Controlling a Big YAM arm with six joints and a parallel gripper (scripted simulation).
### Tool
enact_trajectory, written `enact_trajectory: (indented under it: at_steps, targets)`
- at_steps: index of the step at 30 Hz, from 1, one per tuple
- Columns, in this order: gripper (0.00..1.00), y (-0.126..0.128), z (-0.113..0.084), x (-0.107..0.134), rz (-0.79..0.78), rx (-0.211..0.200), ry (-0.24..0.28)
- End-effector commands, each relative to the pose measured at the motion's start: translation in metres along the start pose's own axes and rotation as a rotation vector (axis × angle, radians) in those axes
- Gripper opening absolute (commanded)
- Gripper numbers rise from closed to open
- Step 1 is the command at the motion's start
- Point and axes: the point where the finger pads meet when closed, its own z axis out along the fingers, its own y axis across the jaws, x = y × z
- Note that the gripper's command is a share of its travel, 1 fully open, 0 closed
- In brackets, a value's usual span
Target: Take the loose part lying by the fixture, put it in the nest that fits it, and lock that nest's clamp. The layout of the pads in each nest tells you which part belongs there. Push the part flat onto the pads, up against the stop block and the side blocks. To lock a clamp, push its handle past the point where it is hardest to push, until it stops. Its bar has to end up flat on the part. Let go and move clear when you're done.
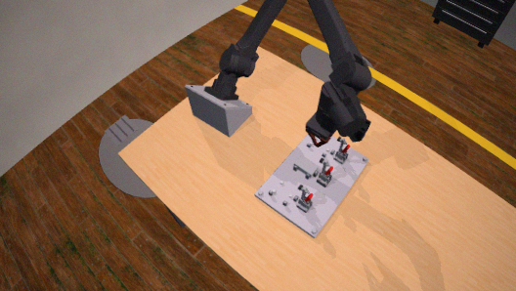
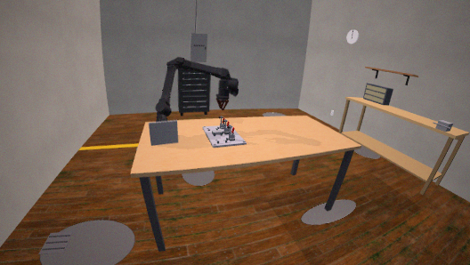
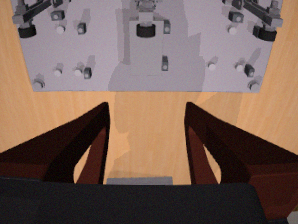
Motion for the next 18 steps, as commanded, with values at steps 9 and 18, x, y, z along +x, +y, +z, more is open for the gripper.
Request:
enact_trajectory:
  at_steps: [9, 18]
  targets:
    - [0.45, 0.002, -0.013, -0.058, 0.0, 0.01, -0.021]
    - [0.45, 0.006, -0.009, -0.069, -0.008, 0.01, -0.014]
